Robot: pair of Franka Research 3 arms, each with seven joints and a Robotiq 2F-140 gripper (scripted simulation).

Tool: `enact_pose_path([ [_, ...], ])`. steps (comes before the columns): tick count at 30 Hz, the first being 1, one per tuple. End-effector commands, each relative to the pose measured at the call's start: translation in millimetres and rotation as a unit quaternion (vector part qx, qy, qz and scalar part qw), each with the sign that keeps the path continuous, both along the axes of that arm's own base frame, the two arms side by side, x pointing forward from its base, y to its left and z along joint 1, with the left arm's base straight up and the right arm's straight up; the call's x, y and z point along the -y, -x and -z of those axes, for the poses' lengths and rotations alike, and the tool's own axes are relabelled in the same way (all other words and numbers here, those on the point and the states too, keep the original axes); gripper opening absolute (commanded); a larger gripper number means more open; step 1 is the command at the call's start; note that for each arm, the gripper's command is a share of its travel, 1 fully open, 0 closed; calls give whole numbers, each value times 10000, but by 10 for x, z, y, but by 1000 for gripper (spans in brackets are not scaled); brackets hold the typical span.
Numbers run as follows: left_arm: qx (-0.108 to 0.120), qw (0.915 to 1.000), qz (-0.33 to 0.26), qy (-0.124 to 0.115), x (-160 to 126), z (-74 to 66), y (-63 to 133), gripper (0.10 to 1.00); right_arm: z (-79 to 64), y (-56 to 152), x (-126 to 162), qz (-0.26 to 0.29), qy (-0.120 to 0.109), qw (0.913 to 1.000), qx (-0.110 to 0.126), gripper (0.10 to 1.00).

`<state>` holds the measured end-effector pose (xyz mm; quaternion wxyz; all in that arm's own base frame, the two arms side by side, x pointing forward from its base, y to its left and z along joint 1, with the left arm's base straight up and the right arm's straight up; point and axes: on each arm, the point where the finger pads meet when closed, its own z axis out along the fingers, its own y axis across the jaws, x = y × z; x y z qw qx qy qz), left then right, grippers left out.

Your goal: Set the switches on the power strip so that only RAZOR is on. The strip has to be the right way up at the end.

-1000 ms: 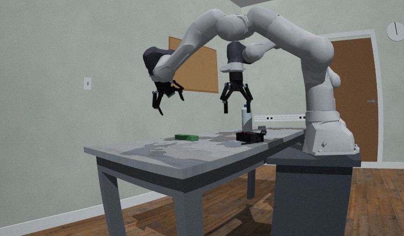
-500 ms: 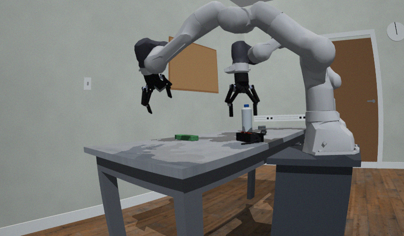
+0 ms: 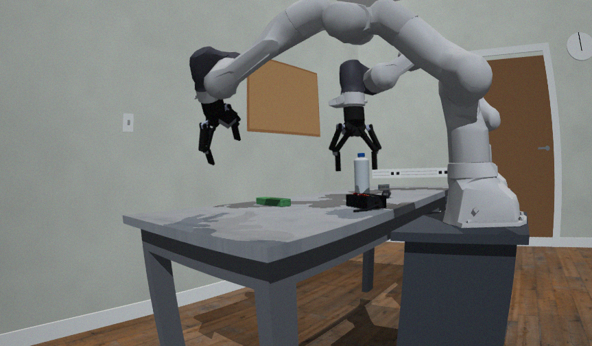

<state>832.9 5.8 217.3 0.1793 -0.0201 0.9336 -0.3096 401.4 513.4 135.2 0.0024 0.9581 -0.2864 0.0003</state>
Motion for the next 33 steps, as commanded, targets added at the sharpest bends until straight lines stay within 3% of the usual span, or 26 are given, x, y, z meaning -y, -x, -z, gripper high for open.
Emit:
enact_pose_path([
  [1,-358,9985,-392,131,-124,-16,61,1000,-4,7,-13,105,-20,9999,1,1000],
  [16,-723,9922,-1000,154,-593,-77,182,1000,-4,7,-13,105,-20,9999,1,1000],
  [33,-1179,9760,-1819,201,-1199,-160,386,1000,-4,7,-13,105,-20,9999,1,1000],
])
